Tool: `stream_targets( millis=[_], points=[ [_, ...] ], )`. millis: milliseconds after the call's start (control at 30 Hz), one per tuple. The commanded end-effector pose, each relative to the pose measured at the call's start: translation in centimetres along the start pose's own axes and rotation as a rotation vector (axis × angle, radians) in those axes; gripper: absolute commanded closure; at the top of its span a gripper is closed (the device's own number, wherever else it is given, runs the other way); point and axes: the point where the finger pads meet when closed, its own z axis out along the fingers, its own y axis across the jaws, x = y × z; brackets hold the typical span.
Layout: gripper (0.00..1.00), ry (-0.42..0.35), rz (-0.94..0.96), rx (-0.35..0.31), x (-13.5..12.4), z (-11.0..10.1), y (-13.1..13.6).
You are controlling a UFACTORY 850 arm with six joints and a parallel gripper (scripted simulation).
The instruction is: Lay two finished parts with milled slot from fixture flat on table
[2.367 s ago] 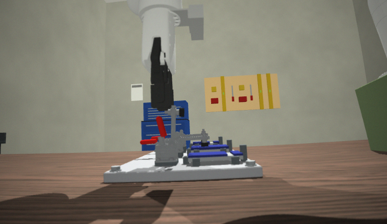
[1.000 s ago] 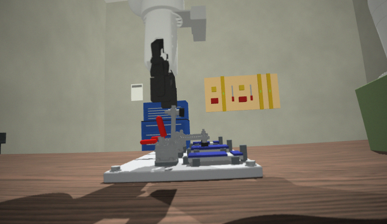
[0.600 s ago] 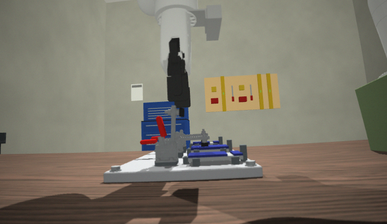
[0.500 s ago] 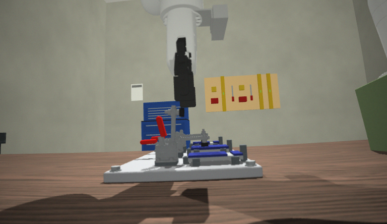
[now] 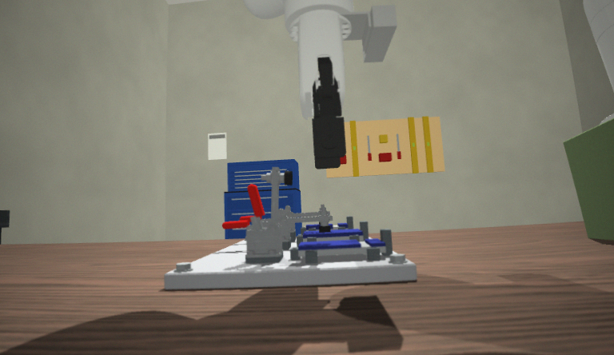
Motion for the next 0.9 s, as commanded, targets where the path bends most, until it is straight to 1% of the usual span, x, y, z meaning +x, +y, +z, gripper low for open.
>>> stream_targets(
  millis=[0,467,667,733,867],
  points=[
    [0.0,-0.008,0.001,0.003,0.6,-0.1,0.0],
    [0.0,-0.008,0.001,0.003,0.8,0.1,0.0],
    [0.0,-0.008,0.001,0.003,0.8,1.1,0.0],
    [0.0,-0.008,0.001,0.003,0.8,1.1,0.0],
    [0.0,-0.008,0.001,0.003,0.8,2.2,0.0]
  ],
)
